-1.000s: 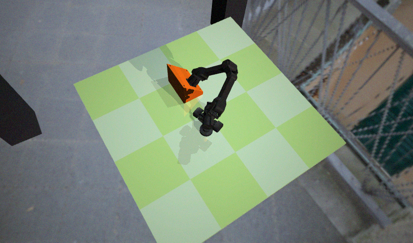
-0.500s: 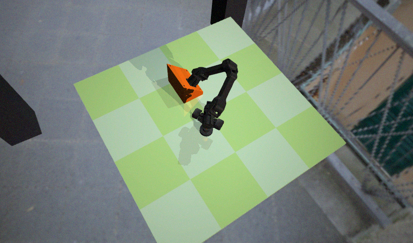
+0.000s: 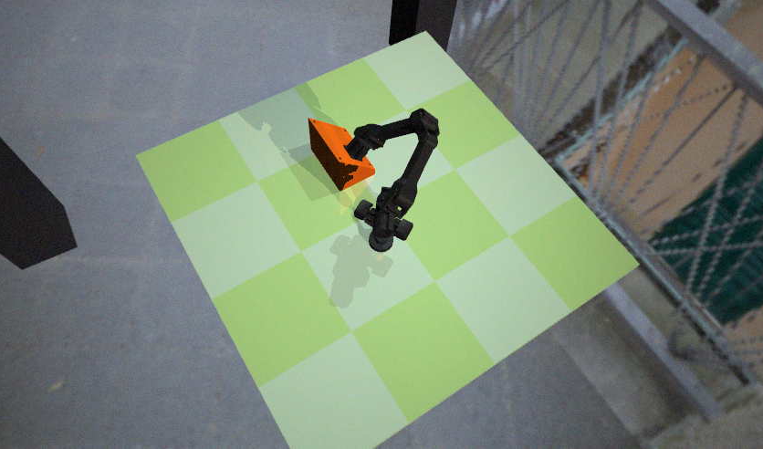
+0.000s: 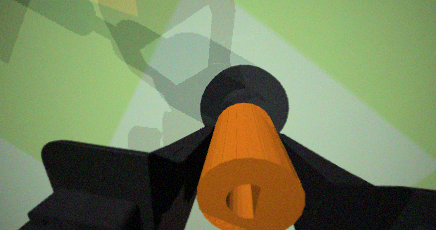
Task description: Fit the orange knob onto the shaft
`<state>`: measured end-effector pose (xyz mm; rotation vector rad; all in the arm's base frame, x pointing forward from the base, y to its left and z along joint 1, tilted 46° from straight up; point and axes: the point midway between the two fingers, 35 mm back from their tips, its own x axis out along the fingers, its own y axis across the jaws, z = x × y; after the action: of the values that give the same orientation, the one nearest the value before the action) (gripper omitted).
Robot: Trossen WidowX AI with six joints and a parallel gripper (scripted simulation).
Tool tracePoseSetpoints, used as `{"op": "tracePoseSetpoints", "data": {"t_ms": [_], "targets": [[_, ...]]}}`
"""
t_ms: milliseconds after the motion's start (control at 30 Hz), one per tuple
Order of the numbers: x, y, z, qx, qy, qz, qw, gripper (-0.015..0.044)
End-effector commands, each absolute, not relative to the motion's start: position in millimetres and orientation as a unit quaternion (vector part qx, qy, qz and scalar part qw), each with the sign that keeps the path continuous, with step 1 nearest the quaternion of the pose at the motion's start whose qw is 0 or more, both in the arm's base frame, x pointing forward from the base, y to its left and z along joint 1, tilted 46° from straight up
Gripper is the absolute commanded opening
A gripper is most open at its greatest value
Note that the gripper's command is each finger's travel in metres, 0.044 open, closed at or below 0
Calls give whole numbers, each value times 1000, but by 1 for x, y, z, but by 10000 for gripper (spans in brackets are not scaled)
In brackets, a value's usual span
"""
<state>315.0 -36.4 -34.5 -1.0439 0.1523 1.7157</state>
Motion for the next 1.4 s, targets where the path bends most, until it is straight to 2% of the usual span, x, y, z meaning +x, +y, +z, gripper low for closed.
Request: {"op": "tracePoseSetpoints", "data": {"t_ms": [0,1367], "targets": [[318,-40,-33,-444,63,718,533,0],[315,-36,-36,-444,63,718,533,0]]}}
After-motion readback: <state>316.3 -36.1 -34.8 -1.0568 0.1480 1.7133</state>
